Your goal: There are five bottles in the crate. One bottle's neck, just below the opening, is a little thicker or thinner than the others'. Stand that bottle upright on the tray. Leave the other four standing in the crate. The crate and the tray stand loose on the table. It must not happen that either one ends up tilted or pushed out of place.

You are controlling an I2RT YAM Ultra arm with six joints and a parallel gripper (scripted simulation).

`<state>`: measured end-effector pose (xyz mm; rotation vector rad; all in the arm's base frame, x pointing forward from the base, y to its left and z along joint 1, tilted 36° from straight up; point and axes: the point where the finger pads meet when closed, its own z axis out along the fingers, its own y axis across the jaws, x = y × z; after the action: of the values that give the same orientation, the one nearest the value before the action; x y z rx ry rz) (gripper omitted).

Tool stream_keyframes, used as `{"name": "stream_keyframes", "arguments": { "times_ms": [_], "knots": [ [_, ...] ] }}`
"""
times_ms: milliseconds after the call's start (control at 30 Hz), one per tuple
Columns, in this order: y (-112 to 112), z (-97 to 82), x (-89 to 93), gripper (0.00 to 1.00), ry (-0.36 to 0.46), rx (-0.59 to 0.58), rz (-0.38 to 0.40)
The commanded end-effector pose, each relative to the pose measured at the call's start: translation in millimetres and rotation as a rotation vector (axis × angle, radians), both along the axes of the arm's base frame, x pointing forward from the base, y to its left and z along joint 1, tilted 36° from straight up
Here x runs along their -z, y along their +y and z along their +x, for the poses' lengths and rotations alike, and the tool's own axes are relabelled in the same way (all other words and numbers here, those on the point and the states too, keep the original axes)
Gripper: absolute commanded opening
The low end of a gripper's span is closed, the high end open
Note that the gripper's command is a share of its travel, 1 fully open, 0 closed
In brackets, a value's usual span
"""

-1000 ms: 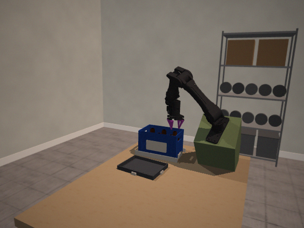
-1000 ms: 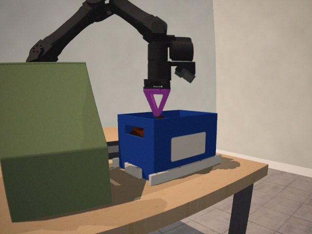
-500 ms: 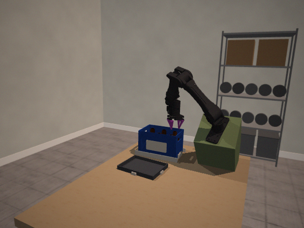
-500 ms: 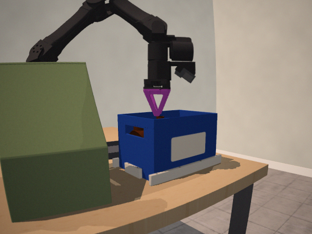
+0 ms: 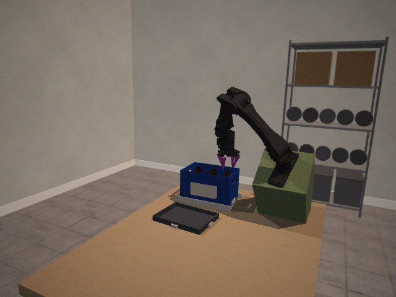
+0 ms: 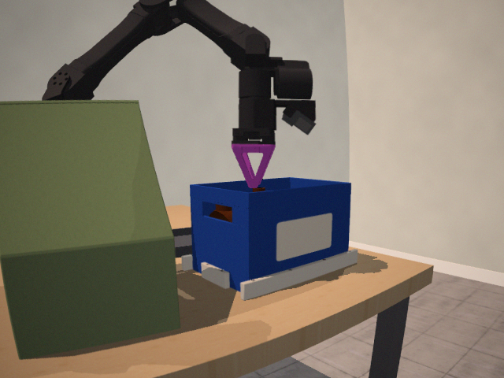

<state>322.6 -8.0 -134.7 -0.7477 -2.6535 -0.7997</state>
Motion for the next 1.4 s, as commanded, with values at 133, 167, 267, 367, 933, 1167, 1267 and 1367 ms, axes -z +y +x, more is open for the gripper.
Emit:
{"name": "stream_keyframes", "arguments": {
  "times_ms": [133,167,267,367,933,1167,1267,1367],
  "knots": [
    [-1,2.2,-0.7,0.61,-0.014,0.015,-0.004],
    [-3,11.3,-0.9,0.61,-0.034,0.012,-0.010],
    [1,2.2,4.8,0.61,-0.010,0.014,-0.001],
    [1,0.3,4.8,0.61,-0.009,0.018,-0.002],
    [11,-2.1,17.8,0.61,-0.008,0.019,0.000],
    [16,-1.1,25.8,0.61,-0.008,0.014,0.001],
    [15,-1.9,26.4,0.61,-0.007,0.019,0.000],
    [13,5.1,21.4,0.61,-0.031,0.020,-0.009]
  ]
}}
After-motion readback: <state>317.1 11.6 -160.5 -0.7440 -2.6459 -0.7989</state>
